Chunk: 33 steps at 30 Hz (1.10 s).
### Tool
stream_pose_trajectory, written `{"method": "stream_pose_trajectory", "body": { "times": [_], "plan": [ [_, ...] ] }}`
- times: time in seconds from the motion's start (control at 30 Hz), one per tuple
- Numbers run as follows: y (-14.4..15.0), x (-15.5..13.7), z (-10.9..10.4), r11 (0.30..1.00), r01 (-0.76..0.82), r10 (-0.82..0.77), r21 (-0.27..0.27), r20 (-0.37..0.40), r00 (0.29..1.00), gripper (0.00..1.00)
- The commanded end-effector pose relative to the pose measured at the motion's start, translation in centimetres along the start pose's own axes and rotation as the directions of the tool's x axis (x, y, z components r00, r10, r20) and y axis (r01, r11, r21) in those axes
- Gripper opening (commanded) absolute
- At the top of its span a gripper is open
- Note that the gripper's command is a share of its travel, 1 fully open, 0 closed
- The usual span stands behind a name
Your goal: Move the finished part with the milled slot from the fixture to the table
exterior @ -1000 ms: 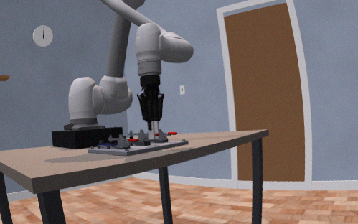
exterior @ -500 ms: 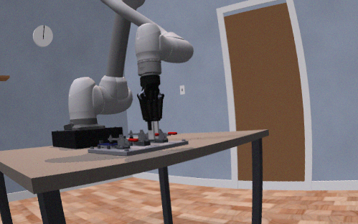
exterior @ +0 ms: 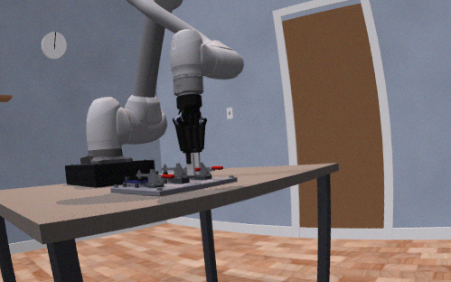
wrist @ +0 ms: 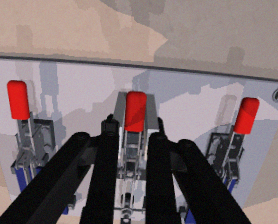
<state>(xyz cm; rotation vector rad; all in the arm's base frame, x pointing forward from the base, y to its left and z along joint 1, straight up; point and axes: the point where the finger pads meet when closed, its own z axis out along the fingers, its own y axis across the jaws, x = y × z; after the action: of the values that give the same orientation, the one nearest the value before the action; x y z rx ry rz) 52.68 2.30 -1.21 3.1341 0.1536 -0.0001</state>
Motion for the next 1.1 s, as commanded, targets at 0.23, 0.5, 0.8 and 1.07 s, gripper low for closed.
{"method": "stream_pose_trajectory", "body": {
  "times": [0.23, 0.5, 0.8, 1.07],
  "plan": [
    [0.00, -0.01, -0.04, 1.000, 0.000, 0.000, 0.000, 0.000, 1.000, 0.11],
    [0.00, -0.06, -0.15, 1.000, 0.000, 0.000, 0.000, 0.000, 1.000, 0.11],
    [0.00, -0.13, -0.35, 1.000, 0.000, 0.000, 0.000, 0.000, 1.000, 0.11],
    [0.00, -0.27, -0.68, 1.000, 0.000, 0.000, 0.000, 0.000, 1.000, 0.11]
  ]
}}
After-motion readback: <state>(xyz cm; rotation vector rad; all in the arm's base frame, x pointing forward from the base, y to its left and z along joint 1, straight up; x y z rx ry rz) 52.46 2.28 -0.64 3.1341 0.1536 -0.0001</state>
